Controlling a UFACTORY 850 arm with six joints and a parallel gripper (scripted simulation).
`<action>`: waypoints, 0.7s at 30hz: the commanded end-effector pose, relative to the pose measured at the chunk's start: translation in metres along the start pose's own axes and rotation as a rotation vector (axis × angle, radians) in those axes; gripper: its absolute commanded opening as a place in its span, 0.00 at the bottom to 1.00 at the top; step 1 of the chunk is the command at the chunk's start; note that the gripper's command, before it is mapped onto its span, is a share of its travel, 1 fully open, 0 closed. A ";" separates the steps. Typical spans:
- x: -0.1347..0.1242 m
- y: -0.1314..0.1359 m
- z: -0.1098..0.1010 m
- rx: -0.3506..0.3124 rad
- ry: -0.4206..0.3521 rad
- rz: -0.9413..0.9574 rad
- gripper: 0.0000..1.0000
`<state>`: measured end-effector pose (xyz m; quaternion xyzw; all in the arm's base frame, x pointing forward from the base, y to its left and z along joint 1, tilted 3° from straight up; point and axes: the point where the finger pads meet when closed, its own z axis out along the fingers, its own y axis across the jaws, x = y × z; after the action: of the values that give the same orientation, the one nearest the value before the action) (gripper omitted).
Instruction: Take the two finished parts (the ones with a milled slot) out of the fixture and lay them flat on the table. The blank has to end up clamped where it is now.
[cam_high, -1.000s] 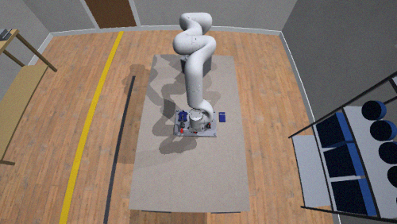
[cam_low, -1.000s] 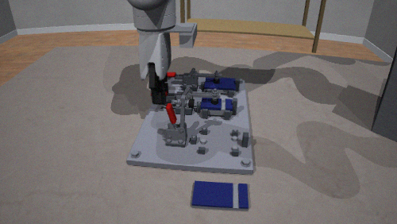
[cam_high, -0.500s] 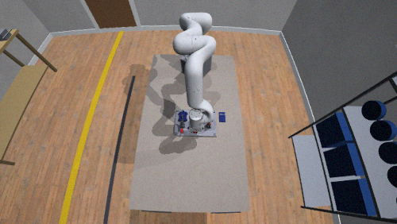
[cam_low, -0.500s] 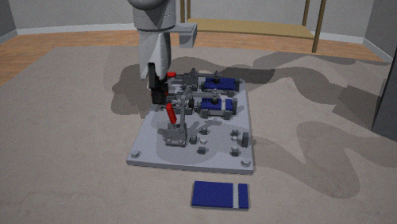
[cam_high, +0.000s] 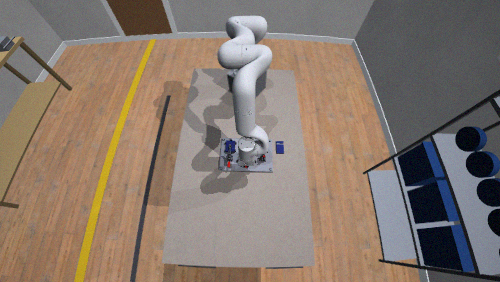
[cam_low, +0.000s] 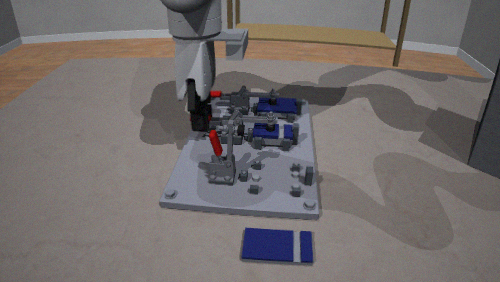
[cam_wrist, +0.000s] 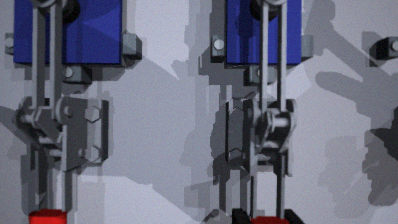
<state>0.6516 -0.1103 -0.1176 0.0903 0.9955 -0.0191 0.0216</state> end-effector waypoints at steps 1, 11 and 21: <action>-0.001 0.000 -0.001 0.000 -0.002 0.000 0.00; -0.001 0.000 -0.002 0.000 -0.002 0.000 0.00; -0.001 0.000 -0.003 0.000 -0.002 0.000 0.00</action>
<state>0.6511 -0.1102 -0.1164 0.0903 0.9955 -0.0191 0.0216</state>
